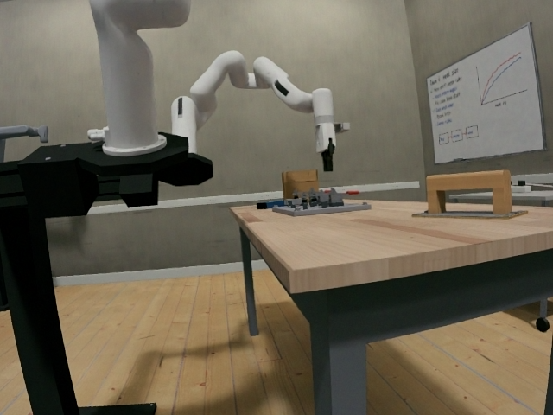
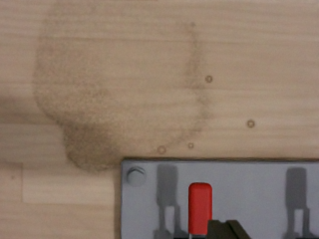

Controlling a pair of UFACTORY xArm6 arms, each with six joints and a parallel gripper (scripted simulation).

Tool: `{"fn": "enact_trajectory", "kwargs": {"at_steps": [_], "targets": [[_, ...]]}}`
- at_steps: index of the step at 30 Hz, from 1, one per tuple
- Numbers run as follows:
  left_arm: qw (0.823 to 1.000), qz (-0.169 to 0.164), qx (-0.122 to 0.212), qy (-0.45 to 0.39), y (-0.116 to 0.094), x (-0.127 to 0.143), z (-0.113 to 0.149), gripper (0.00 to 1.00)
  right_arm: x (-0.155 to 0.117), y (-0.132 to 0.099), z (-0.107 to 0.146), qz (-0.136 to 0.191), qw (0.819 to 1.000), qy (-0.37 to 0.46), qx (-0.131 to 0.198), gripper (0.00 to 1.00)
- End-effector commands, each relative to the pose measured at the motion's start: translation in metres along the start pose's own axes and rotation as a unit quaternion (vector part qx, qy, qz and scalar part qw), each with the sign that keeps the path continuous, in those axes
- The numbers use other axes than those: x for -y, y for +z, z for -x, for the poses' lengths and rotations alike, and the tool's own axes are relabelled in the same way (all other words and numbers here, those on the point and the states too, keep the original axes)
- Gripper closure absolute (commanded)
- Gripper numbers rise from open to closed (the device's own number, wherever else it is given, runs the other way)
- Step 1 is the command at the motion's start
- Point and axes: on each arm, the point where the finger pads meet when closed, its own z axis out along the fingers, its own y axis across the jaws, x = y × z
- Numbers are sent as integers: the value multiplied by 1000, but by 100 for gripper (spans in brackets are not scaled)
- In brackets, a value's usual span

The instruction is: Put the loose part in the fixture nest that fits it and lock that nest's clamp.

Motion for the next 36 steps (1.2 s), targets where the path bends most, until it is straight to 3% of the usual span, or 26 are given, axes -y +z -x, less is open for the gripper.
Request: {"fn": "enact_trajectory", "kwargs": {"at_steps": [1, 2, 3, 11, 19, 28, 36], "targets": [[1000, 1, -4, -1, -4, 0, -3, 100, 0, -3, -2, 0, 1000, 0, -4, 0], [1000, 1, -4, -1, -4, 0, -3, 100, 0, -3, -2, 0, 1000, 0, -4, 0], [1000, 1, -4, -1, -4, 0, -3, 0, 0, -3, -2, 0, 1000, 0, -4, 0], [1000, 1, -4, -1, -23, 0, -3, 0, 0, -3, -2, 0, 1000, 0, -4, 0], [1000, 1, -4, -1, -65, 0, -3, 0, 0, -3, -2, 0, 1000, 0, -4, 0], [1000, 1, -4, -1, -67, -5, -1, 0, 0, -3, -2, 0, 1000, 0, -4, 0], [1000, 2, -3, -1, -67, -65, 22, 0, 0, -3, -2, 0, 1000, 0, -4, 0]]}}
